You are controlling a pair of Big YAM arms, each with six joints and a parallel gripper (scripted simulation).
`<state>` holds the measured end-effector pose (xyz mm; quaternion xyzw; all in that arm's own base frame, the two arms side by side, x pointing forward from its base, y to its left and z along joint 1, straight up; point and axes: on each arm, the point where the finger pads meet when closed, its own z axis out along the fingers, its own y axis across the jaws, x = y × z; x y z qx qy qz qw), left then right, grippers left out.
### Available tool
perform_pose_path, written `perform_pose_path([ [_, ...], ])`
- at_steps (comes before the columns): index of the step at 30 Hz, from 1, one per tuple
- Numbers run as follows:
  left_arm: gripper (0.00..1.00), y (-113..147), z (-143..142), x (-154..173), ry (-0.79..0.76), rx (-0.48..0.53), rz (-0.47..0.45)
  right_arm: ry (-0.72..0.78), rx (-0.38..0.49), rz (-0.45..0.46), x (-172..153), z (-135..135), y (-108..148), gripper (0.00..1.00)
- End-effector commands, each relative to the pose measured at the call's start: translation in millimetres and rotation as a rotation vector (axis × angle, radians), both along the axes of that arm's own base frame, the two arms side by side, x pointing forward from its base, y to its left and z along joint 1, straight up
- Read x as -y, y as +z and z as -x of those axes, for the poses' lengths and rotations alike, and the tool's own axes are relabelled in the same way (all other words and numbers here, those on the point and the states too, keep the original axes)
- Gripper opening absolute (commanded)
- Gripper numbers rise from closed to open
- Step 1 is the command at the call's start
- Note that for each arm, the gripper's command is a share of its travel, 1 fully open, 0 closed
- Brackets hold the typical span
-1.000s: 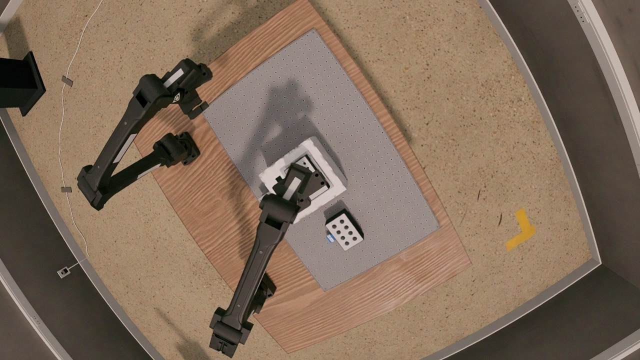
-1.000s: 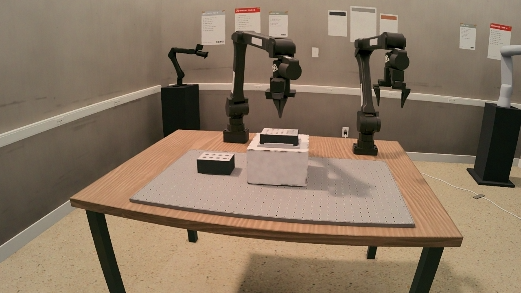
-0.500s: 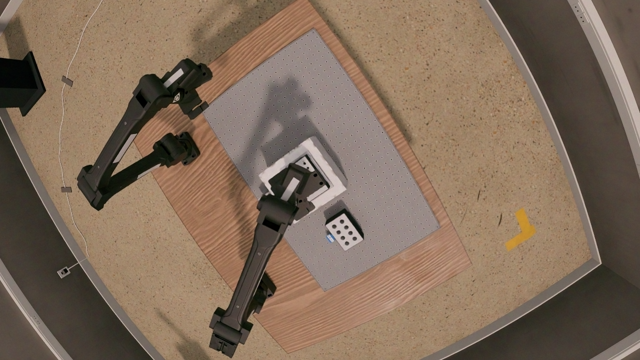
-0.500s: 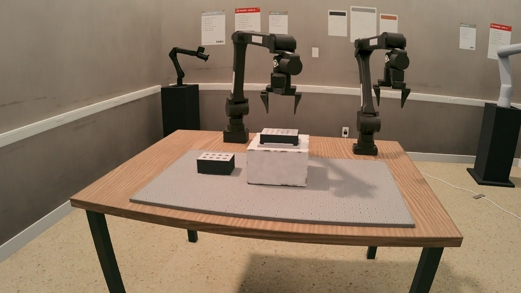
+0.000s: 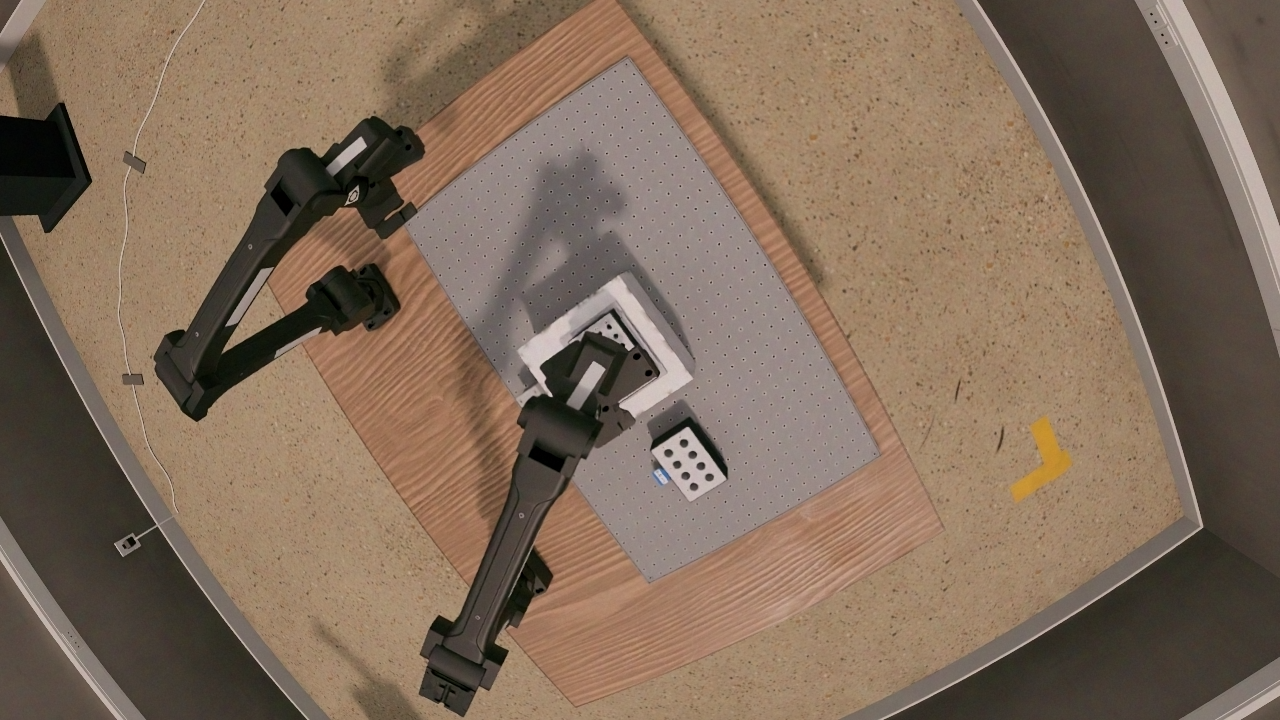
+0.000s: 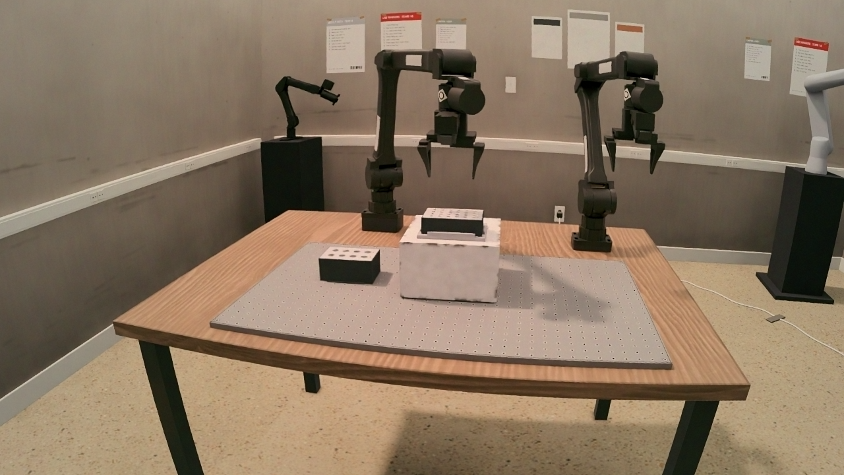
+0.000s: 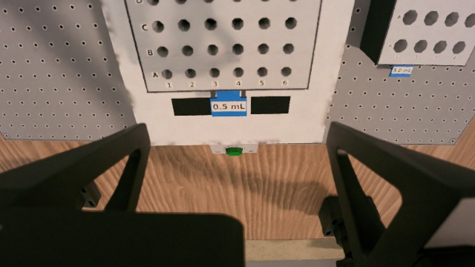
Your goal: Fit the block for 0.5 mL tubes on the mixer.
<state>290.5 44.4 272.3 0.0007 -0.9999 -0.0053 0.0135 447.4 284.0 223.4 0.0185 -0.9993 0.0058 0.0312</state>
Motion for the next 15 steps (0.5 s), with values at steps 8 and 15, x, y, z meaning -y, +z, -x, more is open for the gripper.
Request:
perform_pose_path([
  [8,1.0,-0.2,-1.9,2.2,-0.008,0.001,-0.002,-0.008,0.094,-0.058,37.3,12.5,54.1,1.0],
  [15,1.0,-2.6,-0.2,2.5,-0.008,-0.005,-0.001,-0.007,0.079,-0.033,69.7,29.5,38.5,1.0],
])
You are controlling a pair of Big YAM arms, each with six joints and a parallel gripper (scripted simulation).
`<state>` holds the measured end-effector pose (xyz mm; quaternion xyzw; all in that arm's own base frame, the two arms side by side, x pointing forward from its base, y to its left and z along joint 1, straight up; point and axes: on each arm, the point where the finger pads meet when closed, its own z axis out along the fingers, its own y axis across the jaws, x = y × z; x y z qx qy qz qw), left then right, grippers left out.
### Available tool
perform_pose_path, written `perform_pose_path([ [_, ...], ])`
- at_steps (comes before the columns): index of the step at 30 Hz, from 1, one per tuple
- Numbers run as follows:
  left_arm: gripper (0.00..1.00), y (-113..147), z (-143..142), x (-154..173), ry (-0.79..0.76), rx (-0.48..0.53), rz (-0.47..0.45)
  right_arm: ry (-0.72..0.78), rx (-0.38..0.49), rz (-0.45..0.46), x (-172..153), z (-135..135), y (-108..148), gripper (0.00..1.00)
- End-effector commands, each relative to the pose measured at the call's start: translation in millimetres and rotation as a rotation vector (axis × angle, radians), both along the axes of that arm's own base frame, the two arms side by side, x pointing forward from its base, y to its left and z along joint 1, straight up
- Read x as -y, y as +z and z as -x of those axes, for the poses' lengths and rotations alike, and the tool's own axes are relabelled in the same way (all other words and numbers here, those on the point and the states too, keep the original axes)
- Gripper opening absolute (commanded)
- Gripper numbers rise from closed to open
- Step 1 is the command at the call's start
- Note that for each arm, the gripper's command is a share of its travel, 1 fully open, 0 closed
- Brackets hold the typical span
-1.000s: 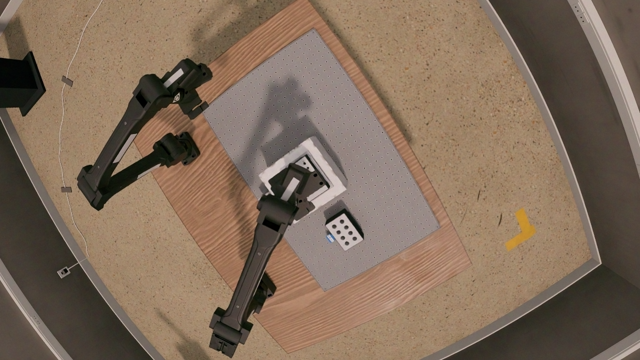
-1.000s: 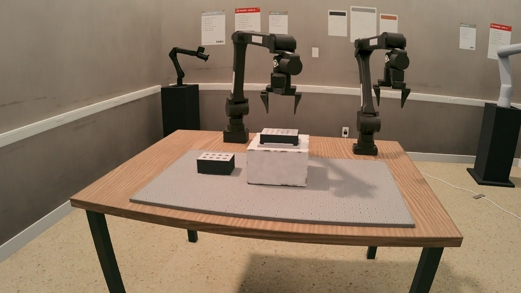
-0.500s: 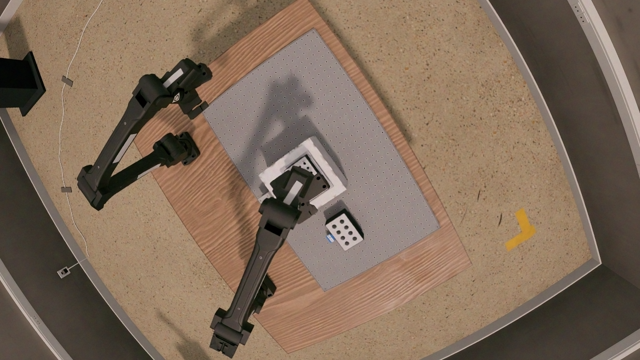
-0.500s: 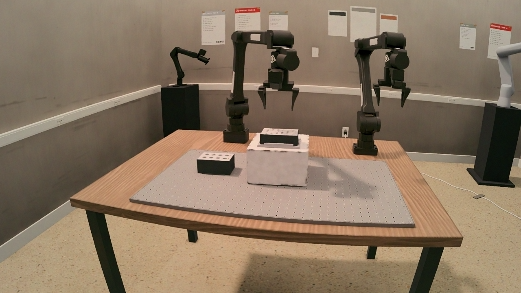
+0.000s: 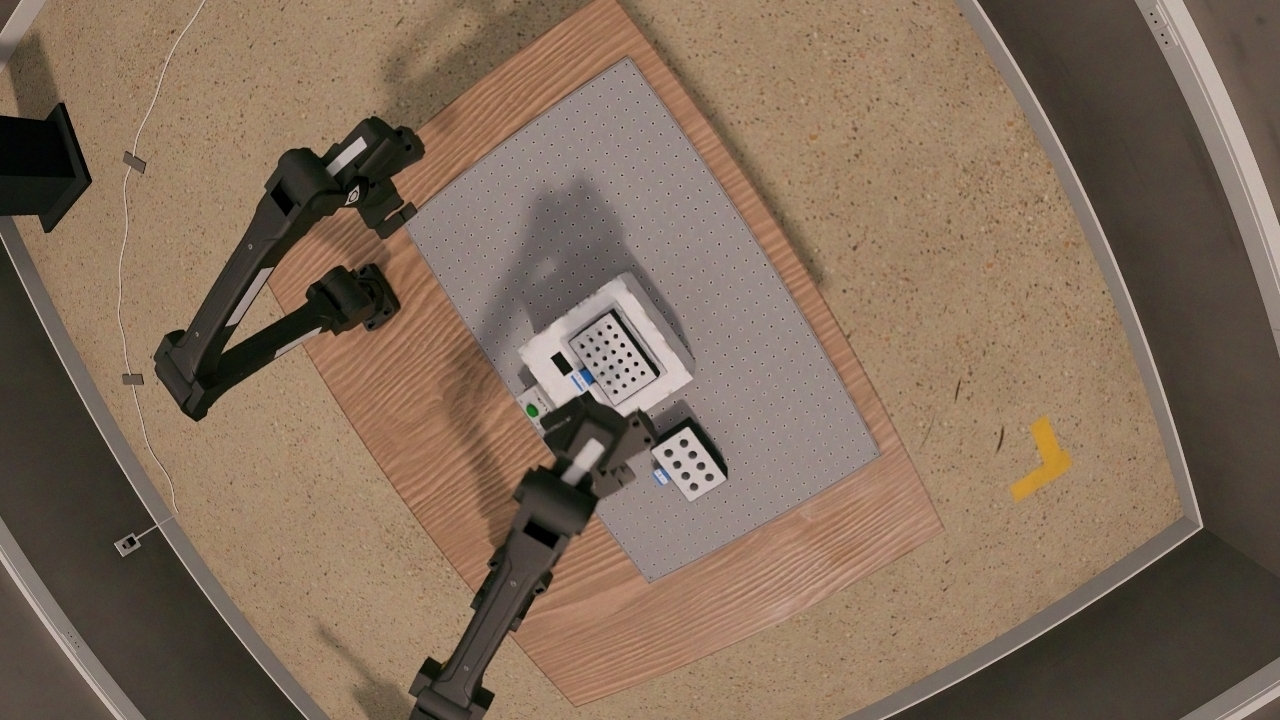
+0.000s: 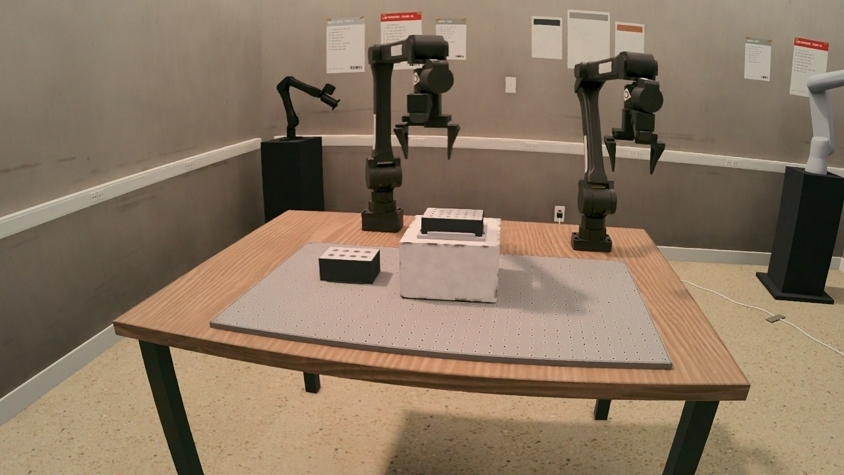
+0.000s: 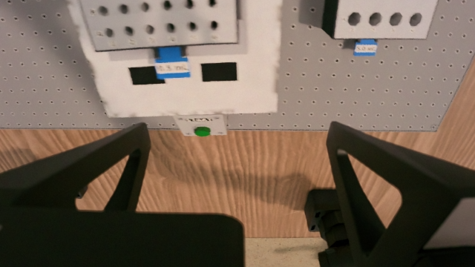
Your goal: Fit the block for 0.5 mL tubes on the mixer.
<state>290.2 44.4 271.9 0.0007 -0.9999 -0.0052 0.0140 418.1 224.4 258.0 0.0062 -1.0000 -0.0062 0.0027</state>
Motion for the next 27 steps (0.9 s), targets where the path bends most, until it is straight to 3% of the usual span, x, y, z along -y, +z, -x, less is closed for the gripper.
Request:
perform_pose_path([
  [1,1.0,-1.9,-0.6,2.4,-0.008,-0.004,-0.001,0.026,0.017,-0.005,12.1,4.1,1.3,1.0],
  [5,1.0,0.2,-1.8,2.2,-0.008,0.002,-0.002,0.02,0.031,-0.004,15.0,8.9,0.6,1.0],
  [13,1.0,12.5,-8.8,1.3,-0.008,0.034,-0.006,0.008,0.03,-0.002,66.4,36.8,11.9,1.0],
  [22,1.0,18.8,-12.0,0.9,-0.008,0.05,-0.008,0.02,0.021,0.007,84.5,49.9,-3.2,1.0],
  [27,1.0,20.9,-12.9,0.8,-0.008,0.055,-0.009,0.008,0.022,0.011,116.8,66.2,-0.8,1.0],
])
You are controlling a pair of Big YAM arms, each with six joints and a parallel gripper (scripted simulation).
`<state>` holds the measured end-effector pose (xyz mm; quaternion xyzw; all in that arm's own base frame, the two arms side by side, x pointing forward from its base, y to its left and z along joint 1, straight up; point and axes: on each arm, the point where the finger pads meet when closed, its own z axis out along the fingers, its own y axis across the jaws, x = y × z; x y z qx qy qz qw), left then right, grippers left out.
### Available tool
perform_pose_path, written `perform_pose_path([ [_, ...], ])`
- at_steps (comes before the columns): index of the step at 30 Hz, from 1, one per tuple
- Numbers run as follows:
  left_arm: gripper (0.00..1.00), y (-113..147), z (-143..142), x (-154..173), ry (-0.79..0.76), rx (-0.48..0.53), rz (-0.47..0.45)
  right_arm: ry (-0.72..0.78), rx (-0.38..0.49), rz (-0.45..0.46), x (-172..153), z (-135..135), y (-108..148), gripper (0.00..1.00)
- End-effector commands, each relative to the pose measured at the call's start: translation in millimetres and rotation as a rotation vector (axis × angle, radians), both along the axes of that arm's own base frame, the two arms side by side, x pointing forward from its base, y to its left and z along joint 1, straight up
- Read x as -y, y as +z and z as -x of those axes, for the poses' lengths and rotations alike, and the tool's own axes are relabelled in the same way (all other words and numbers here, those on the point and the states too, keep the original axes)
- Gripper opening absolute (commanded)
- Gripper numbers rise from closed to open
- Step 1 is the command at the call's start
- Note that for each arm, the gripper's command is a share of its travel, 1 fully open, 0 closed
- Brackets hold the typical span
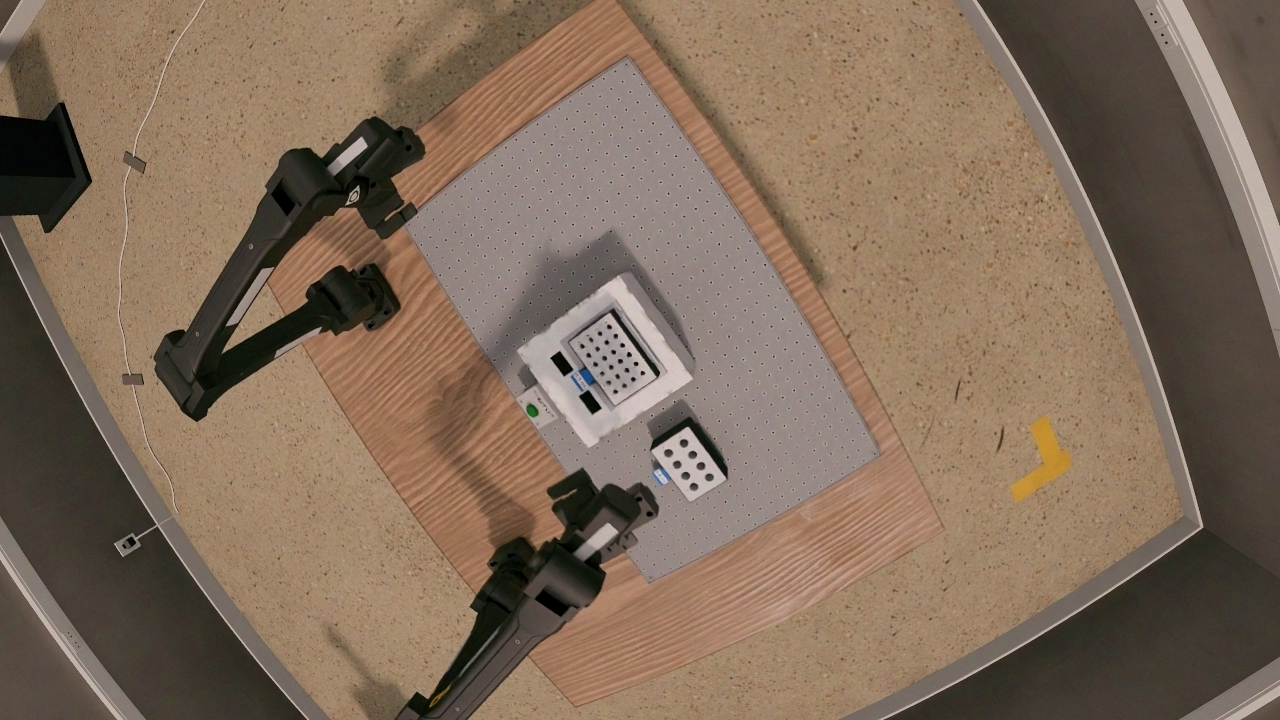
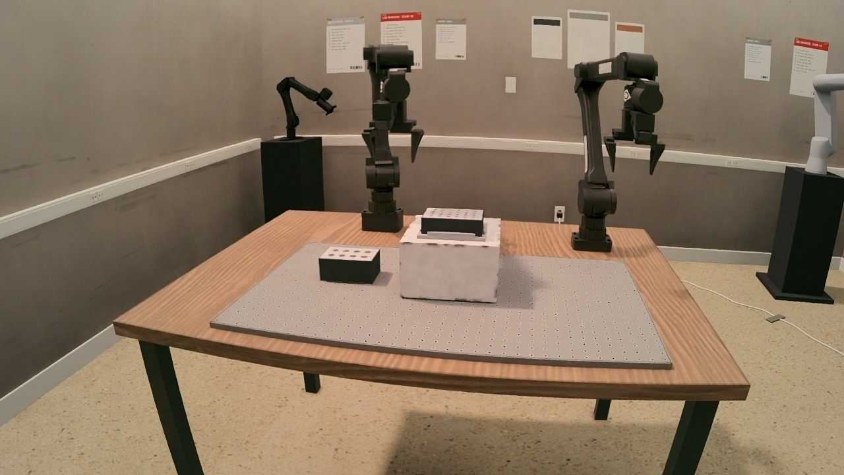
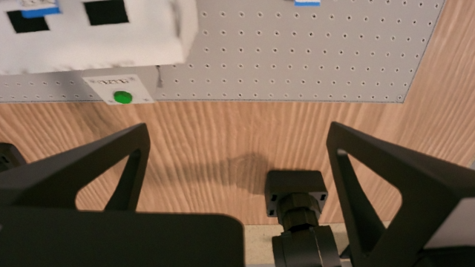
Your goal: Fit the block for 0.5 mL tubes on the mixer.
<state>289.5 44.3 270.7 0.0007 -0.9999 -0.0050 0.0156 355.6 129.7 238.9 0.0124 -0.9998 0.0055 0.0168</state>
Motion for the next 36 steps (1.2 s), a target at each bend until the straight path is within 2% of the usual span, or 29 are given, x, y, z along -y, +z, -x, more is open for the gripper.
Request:
perform_pose_path([
  [1,1.0,22.4,-13.8,0.6,-0.008,0.059,-0.009,-0.006,0.052,-0.013,27.8,7.6,20.6,1.0],
  [6,1.0,23.7,-14.3,0.6,-0.008,0.062,-0.01,-0.001,0.083,-0.03,44.8,17.6,28.6,1.0],
  [9,1.0,18.6,-11.5,1.0,-0.008,0.049,-0.008,0.012,0.043,-0.019,55.3,28.5,18.5,1.0],
  [12,1.0,17.1,-10.7,1.1,-0.008,0.045,-0.007,0.008,0.039,-0.013,57.0,28.0,14.6,1.0],
  [14,1.0,14.1,-8.9,1.3,-0.008,0.038,-0.006,-0.014,0.05,-0.006,69.6,33.2,11.7,1.0],
  [18,1.0,8.1,-5.3,1.8,-0.008,0.022,-0.004,-0.016,0.084,-0.008,92.2,42.7,21.8,1.0],
  [22,1.0,2.1,-1.7,2.3,-0.008,0.006,-0.001,-0.001,0.081,-0.019,106.5,54.9,27.8,1.0],
  [26,1.0,0.7,-0.7,2.5,-0.008,0.002,-0.001,-0.004,0.062,-0.006,125.6,64.9,13.9,1.0],
  [29,1.0,0.3,-0.5,2.5,-0.008,0.001,-0.001,-0.003,0.066,-0.005,125.6,62.1,15.7,1.0],
  [36,1.0,6.8,-4.1,2.0,-0.008,0.018,-0.003,-0.006,0.055,0.002,162.6,88.0,15.5,1.0],
])
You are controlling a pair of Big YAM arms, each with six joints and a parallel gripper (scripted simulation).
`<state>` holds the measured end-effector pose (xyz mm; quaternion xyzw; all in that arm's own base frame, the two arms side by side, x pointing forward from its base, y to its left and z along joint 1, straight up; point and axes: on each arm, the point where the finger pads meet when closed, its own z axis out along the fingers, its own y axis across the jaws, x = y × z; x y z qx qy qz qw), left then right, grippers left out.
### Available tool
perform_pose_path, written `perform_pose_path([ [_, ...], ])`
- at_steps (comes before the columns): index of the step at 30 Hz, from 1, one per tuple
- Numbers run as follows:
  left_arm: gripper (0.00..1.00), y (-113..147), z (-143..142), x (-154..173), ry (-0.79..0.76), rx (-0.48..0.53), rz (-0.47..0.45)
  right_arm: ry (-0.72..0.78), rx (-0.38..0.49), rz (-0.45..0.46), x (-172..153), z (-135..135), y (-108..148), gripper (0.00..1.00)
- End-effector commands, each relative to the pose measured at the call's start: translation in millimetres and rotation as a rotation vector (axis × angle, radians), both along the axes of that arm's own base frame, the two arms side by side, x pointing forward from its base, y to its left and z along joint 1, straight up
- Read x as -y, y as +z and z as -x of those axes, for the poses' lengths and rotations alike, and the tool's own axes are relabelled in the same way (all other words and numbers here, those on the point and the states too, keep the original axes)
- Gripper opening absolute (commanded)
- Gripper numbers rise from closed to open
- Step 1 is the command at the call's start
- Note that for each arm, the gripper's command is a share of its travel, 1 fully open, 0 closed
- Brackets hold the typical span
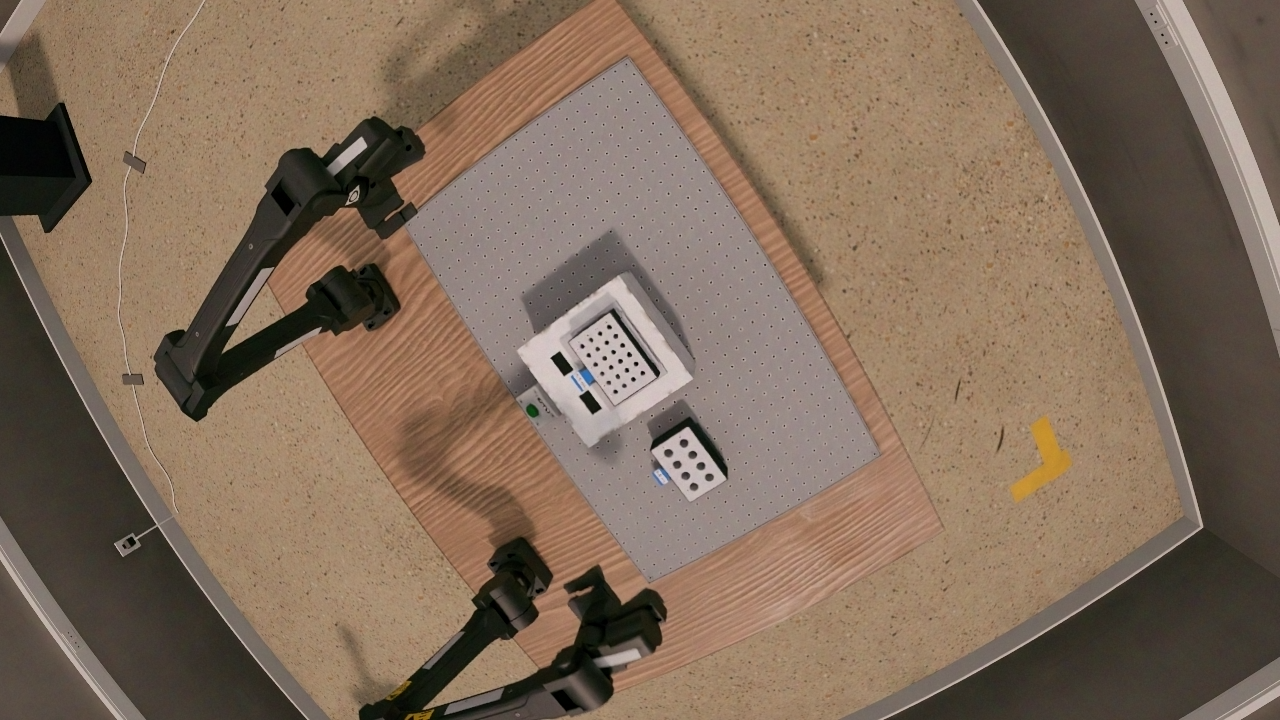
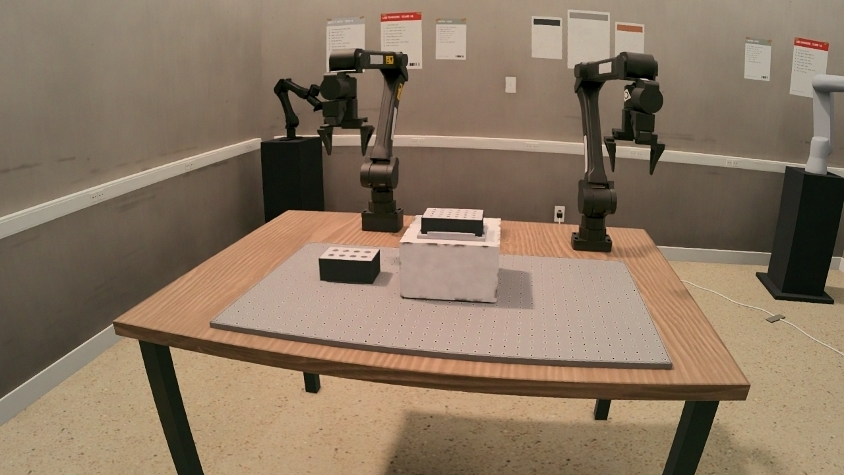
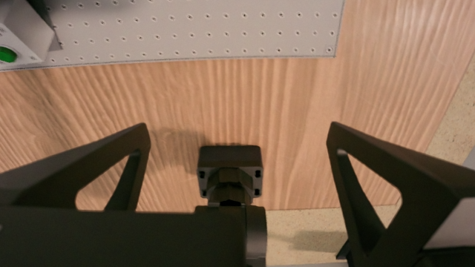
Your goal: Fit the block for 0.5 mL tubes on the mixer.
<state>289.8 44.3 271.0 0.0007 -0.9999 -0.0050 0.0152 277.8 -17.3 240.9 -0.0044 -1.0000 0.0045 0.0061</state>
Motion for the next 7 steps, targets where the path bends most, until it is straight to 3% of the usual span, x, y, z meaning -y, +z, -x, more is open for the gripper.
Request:
perform_pose_path([
  [1,1.0,8.0,-4.7,1.9,-0.008,0.022,-0.003,0.03,0.038,0.001,19.1,12.6,16.2,1.0],
  [7,1.0,11.1,-6.4,1.7,-0.008,0.029,-0.004,0.038,0.055,-0.003,26.0,14.4,20.1,1.0],
])
